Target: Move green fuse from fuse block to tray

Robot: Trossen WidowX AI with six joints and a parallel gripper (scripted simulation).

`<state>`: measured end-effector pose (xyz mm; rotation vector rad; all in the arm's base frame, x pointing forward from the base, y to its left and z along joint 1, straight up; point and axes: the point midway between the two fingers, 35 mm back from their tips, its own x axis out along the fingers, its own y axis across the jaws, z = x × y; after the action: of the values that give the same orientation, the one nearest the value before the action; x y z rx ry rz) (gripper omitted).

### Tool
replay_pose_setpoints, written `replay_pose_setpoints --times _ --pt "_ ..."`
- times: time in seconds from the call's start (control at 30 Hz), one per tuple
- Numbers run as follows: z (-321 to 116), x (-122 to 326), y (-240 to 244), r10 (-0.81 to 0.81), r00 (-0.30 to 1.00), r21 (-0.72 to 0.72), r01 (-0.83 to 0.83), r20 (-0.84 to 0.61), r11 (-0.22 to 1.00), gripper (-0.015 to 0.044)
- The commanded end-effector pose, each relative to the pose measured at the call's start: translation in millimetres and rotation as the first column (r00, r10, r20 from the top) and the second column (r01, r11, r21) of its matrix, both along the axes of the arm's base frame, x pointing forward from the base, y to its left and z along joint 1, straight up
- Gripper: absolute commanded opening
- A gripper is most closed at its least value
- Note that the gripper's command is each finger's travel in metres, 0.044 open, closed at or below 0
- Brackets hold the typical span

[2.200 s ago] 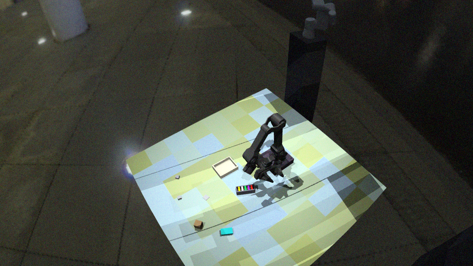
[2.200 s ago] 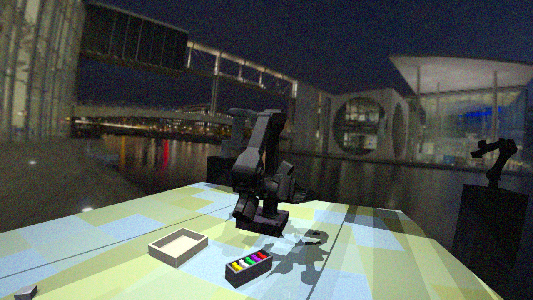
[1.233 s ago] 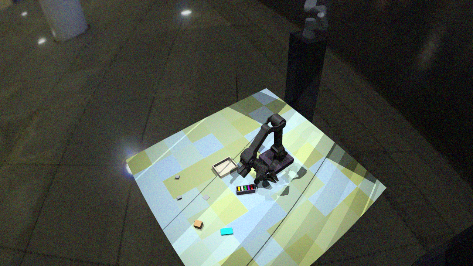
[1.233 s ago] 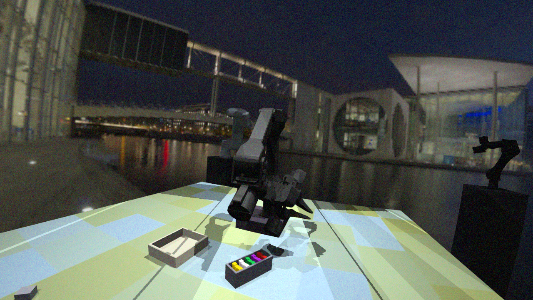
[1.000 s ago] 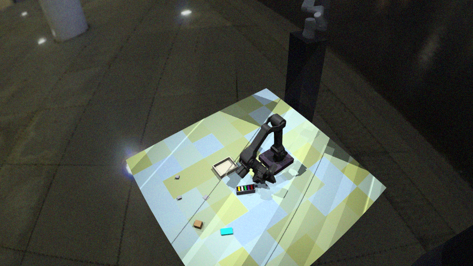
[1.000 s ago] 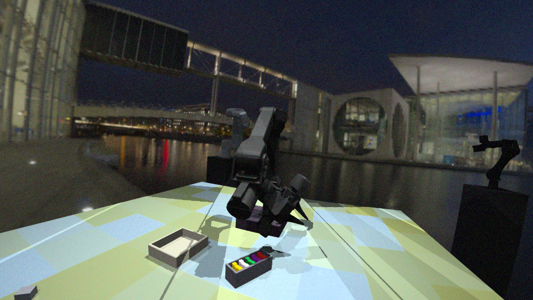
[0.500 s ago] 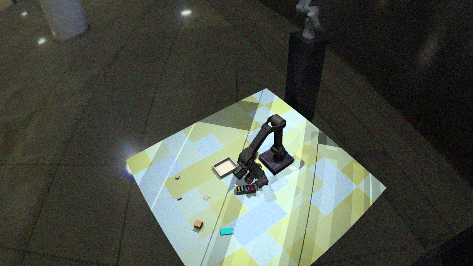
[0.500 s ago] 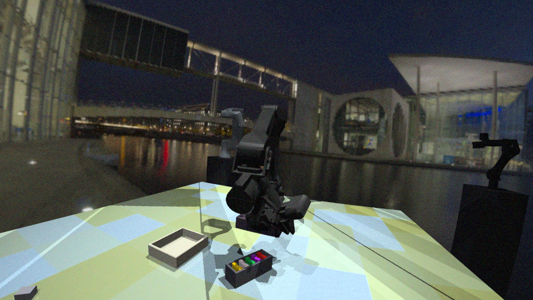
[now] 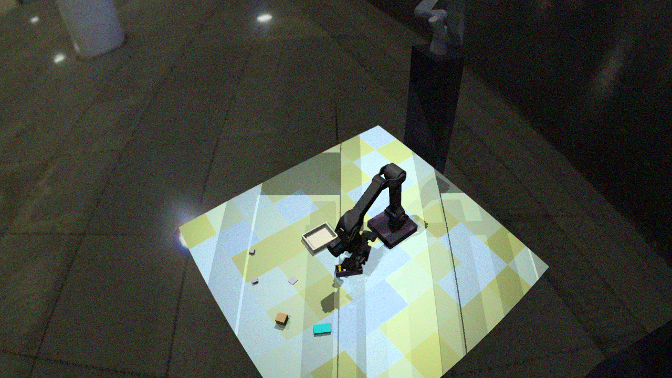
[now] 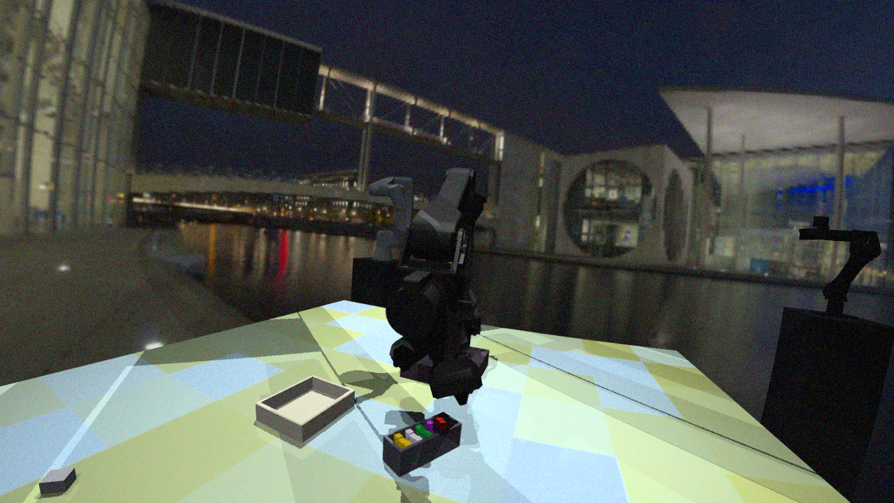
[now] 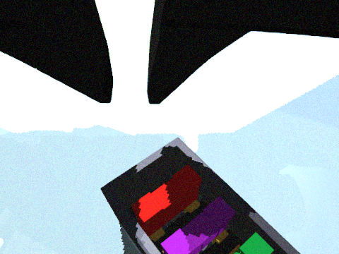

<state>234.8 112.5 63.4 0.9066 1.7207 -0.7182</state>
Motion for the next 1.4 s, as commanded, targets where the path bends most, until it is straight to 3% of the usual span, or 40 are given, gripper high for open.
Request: replay_pose_setpoints --times 0.0,0.1,1.37 --pt "9 49 -19 -0.691 0.698 -0.214 0.715 0.188 0.665 0.0069" --pt "10 53 -20 -0.747 0.631 -0.212 0.775 0.208 0.596 0.0069" --pt "-11 54 -20 -0.747 0.631 -0.212 0.775 0.208 0.596 0.0069"
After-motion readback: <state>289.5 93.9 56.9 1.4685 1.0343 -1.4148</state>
